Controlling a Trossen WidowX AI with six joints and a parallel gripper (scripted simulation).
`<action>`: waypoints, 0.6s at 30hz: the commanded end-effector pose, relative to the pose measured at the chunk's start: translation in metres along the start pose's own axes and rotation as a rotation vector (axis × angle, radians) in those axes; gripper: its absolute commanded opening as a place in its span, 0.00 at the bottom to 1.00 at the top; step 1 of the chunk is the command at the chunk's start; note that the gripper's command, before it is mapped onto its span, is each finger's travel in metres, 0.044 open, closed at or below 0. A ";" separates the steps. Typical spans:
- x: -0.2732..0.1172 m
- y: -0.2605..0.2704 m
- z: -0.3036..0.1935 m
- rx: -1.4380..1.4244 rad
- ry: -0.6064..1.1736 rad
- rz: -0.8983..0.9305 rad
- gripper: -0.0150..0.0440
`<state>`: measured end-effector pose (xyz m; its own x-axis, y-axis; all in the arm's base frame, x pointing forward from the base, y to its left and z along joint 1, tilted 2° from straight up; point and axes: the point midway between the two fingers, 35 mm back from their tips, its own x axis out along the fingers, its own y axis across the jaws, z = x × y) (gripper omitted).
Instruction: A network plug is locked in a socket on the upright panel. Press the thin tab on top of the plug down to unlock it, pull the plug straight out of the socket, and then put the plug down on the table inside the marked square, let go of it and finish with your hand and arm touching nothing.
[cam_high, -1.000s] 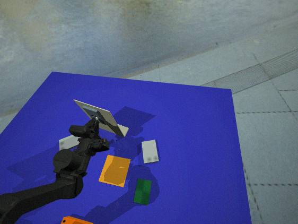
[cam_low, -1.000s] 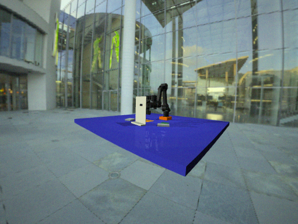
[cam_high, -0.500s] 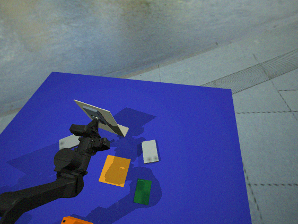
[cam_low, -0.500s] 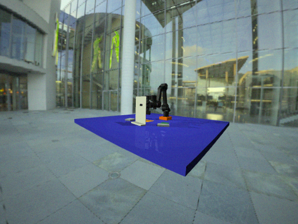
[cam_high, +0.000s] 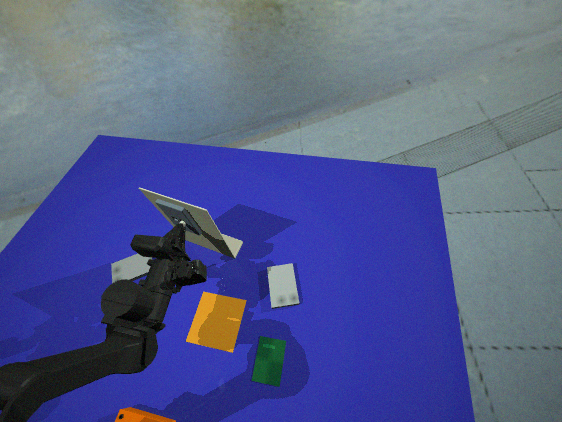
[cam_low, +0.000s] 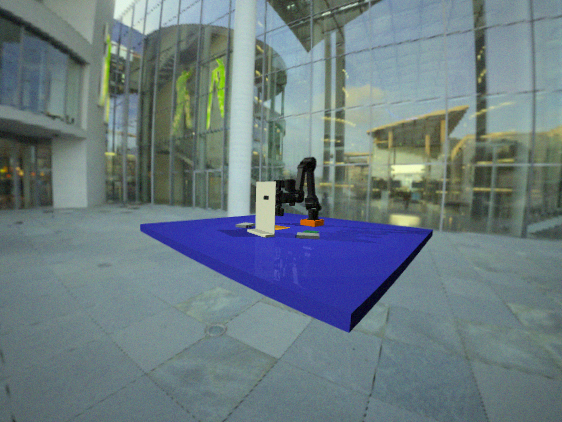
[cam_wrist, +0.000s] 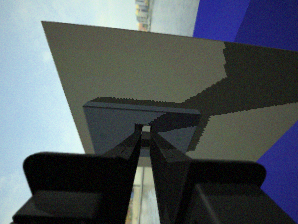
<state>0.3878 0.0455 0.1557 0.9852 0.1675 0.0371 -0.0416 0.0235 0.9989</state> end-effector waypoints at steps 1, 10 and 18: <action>-0.004 -0.001 -0.001 0.002 0.004 -0.002 0.25; -0.010 -0.001 -0.003 0.002 0.004 -0.002 0.25; -0.014 -0.001 -0.004 0.002 0.004 -0.002 0.25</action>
<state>0.3768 0.0469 0.1552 0.9846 0.1707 0.0372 -0.0417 0.0232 0.9989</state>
